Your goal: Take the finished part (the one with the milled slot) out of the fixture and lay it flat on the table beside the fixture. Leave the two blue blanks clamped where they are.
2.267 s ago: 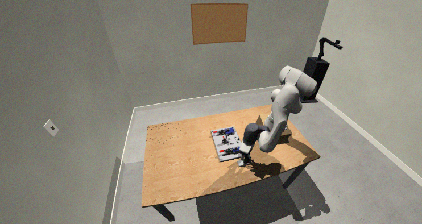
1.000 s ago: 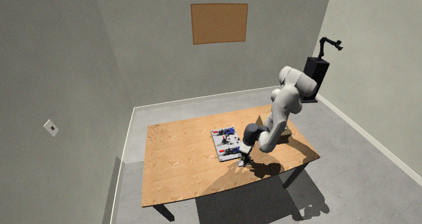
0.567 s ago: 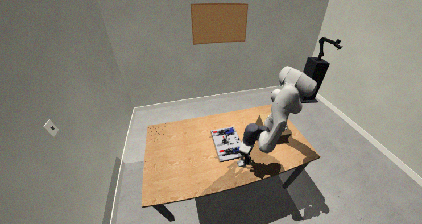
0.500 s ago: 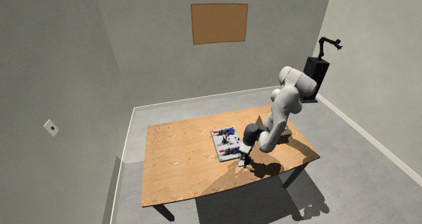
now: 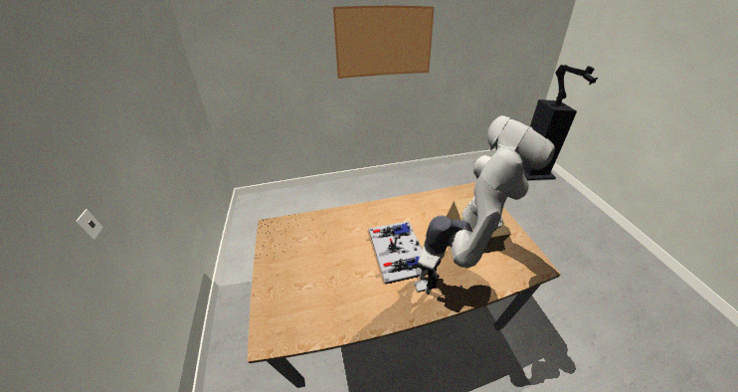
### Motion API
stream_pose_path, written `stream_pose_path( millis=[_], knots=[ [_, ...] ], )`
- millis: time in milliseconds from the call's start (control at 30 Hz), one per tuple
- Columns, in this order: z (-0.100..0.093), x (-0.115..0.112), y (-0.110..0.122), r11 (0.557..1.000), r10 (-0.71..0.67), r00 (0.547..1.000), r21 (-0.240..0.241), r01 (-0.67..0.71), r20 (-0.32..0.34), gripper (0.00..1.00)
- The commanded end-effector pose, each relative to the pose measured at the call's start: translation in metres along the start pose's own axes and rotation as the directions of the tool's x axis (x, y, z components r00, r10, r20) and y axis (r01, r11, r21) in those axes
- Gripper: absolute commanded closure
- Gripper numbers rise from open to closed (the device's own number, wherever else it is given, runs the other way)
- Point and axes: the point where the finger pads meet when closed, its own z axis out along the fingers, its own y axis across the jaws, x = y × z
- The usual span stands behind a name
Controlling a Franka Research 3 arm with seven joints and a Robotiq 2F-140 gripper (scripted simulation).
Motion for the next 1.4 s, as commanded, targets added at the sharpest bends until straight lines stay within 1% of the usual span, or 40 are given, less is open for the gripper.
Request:
stream_pose_path(
  millis=[0,600,733,900,1100,1167,1367],
  knots=[
    [0.0,0.002,0.0,1.0,-0.003,1.0,0.001,0.003,-0.004,0.53],
    [0.0,0.002,0.0,1.0,-0.003,1.0,0.001,0.003,-0.004,0.53],
    [-0.003,0.002,0.0,1.0,-0.003,1.0,0.001,0.003,-0.004,0.53],
    [-0.014,0.002,0.0,1.0,-0.003,1.0,0.001,0.003,-0.004,0.53],
    [-0.036,0.002,0.0,1.0,-0.003,1.0,0.001,0.003,-0.004,0.53],
    [-0.036,0.002,0.0,1.0,-0.003,1.0,0.001,0.003,-0.004,0.53],
    [-0.06,0.001,0.0,1.0,-0.003,1.0,0.001,0.003,-0.004,0.53]
  ],
)
